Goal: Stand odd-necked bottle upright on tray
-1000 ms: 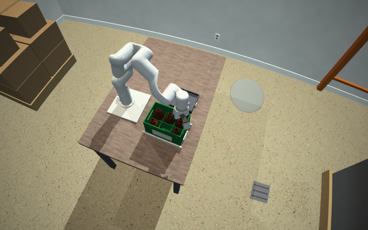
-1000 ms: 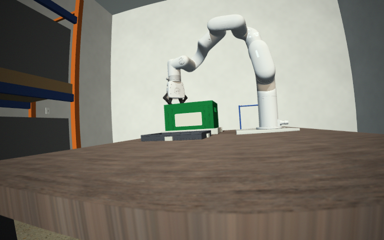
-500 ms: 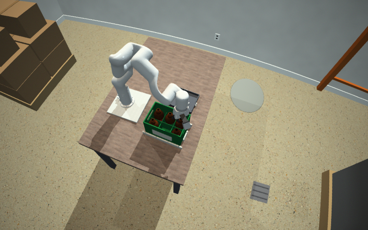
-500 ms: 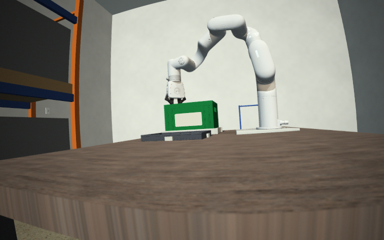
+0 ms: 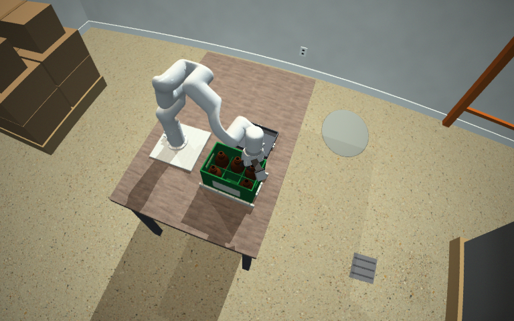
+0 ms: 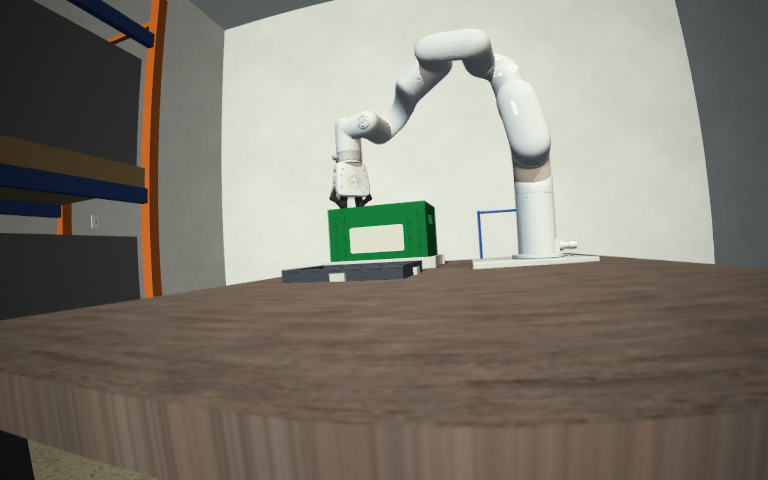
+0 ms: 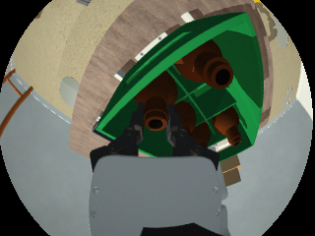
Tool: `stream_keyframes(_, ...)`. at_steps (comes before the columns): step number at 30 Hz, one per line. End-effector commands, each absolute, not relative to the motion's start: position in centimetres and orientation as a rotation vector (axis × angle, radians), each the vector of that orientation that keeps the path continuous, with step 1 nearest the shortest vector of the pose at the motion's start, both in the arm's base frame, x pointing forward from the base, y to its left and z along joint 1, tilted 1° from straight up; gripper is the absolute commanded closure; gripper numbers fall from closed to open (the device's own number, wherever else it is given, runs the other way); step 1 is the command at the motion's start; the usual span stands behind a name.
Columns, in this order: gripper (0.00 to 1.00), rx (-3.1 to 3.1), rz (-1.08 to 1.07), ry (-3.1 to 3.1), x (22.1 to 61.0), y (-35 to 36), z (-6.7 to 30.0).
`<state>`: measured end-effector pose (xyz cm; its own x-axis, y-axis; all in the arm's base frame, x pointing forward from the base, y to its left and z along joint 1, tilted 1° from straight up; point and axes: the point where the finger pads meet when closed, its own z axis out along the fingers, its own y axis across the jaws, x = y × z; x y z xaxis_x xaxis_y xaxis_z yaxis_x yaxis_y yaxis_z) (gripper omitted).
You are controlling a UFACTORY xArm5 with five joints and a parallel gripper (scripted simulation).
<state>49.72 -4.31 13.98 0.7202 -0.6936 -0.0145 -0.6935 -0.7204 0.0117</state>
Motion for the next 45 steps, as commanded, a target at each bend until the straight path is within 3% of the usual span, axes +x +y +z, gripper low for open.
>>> stream_keyframes(1, 1.0, 2.91, -0.022, -1.173, 49.83, -4.32, 14.14)
stream_keyframes(45, 1.0, 2.91, -0.021, -1.173, 49.92, -4.2, 15.05)
